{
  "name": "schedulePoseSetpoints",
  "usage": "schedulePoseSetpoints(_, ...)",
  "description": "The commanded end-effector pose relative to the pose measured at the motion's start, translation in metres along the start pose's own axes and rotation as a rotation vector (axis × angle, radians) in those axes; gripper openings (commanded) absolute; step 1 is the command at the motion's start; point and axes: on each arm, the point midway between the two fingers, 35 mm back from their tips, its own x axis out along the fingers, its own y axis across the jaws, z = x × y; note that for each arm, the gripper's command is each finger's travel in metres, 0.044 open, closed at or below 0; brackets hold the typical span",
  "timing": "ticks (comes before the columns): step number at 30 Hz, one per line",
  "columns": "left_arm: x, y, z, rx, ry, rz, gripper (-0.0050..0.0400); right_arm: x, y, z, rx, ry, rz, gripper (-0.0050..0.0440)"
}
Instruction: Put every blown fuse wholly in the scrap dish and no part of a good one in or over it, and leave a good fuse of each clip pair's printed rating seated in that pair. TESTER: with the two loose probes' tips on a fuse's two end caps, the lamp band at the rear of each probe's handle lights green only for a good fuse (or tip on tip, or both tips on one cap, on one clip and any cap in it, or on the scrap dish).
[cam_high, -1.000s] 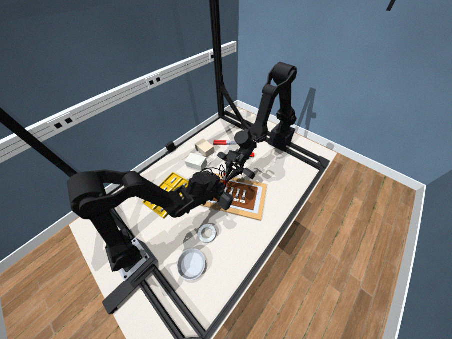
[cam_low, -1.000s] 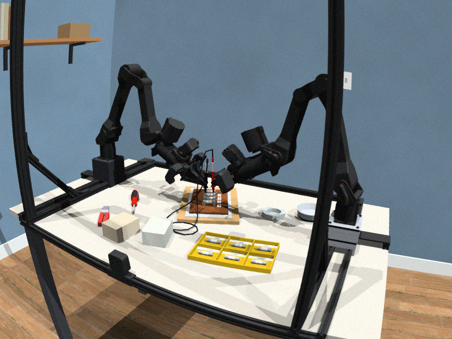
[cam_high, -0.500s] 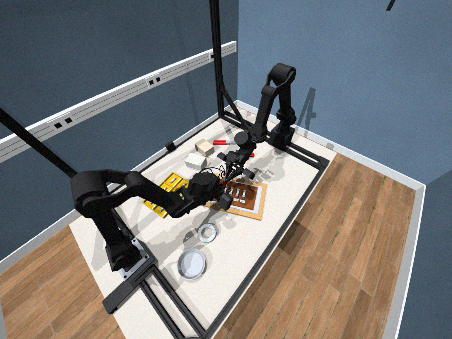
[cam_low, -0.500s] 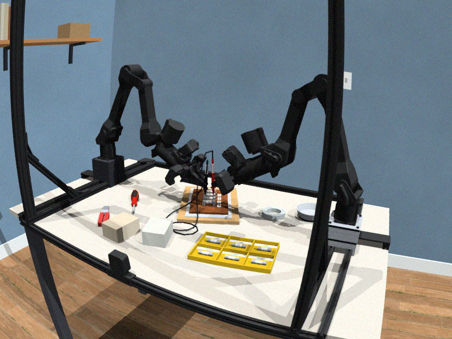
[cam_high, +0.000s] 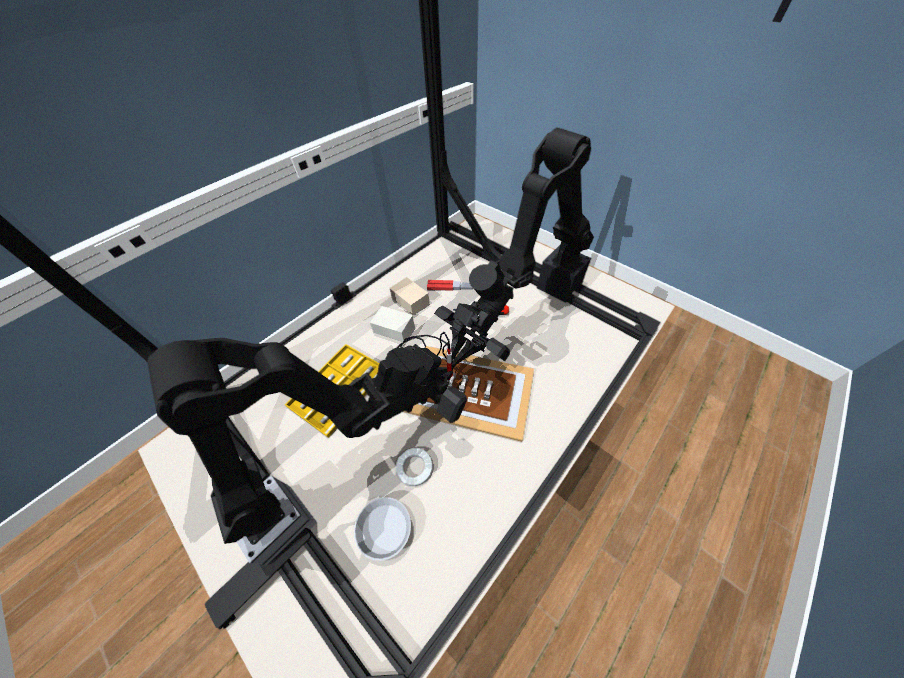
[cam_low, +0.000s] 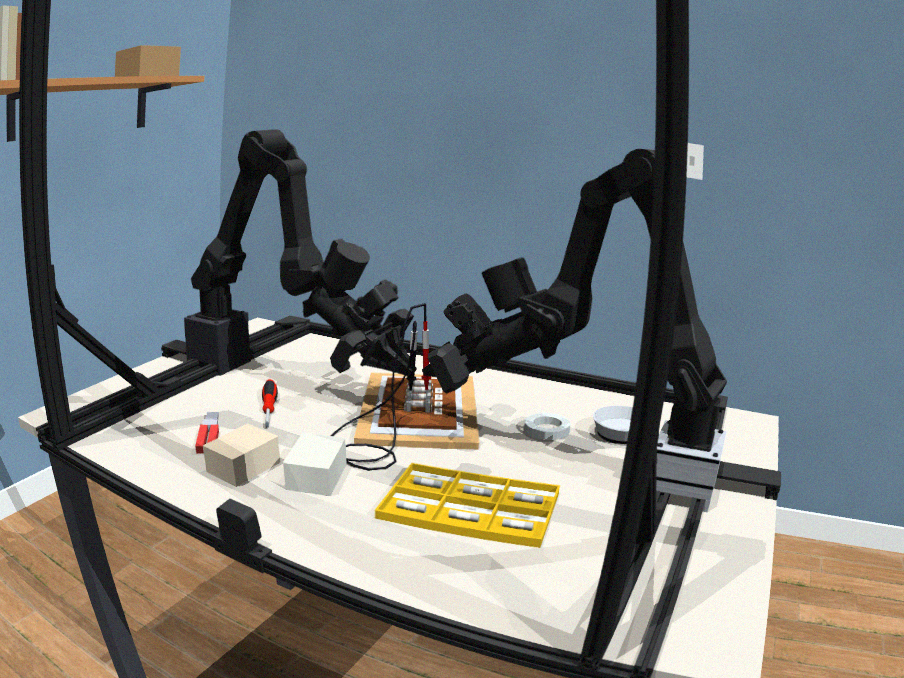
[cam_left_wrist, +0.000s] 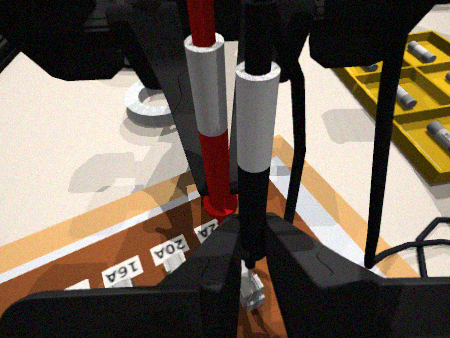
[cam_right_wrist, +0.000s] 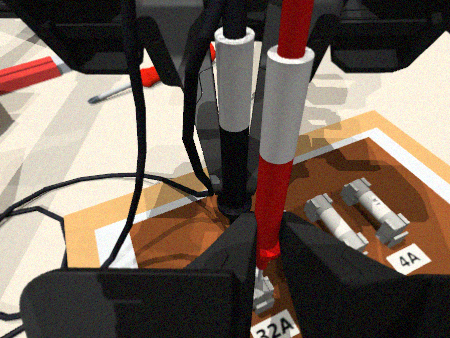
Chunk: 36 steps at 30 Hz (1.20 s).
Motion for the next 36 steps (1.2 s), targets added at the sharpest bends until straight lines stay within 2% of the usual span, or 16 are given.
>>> schedulePoseSetpoints(1,0.0002,0.0006,-0.0001,0.002,-0.003,0.000,-0.0050,0.0004,-0.0001,-0.0025,0.003,0.002,-0.003,-0.0050)
schedulePoseSetpoints(36,0.0000,0.0001,0.0060,-0.001,-0.020,-0.001,-0.0050,0.0012,-0.0001,-0.0041,0.003,0.003,-0.003,-0.0050)
